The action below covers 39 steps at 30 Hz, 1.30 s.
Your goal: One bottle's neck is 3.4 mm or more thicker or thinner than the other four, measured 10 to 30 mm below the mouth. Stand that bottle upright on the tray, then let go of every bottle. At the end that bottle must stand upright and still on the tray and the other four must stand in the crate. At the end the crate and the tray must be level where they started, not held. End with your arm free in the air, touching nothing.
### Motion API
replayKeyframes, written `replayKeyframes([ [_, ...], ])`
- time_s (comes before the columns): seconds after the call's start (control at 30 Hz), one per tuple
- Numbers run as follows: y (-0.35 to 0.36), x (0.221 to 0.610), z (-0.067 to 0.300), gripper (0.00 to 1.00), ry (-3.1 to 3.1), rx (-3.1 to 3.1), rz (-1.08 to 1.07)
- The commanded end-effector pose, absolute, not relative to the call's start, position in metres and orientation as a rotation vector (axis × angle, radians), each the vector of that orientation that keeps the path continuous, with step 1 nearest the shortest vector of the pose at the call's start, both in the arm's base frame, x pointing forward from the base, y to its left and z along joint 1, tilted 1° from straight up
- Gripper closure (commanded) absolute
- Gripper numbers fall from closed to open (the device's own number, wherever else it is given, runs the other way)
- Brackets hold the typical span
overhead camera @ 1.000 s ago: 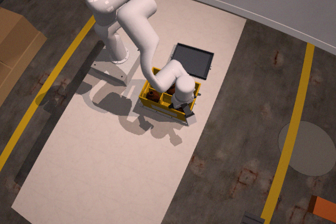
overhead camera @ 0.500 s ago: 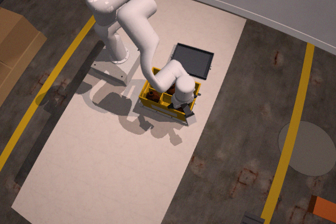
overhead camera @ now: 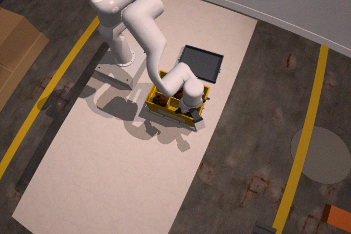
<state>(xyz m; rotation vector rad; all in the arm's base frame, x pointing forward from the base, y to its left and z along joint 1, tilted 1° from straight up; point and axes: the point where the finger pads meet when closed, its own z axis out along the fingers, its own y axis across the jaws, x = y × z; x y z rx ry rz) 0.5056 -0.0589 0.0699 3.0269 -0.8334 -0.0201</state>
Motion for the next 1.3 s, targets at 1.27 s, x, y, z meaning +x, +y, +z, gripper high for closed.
replayKeyframes([
  [1.27, -0.061, 0.507, 0.149, 0.35, -0.834, 3.028, -0.013],
])
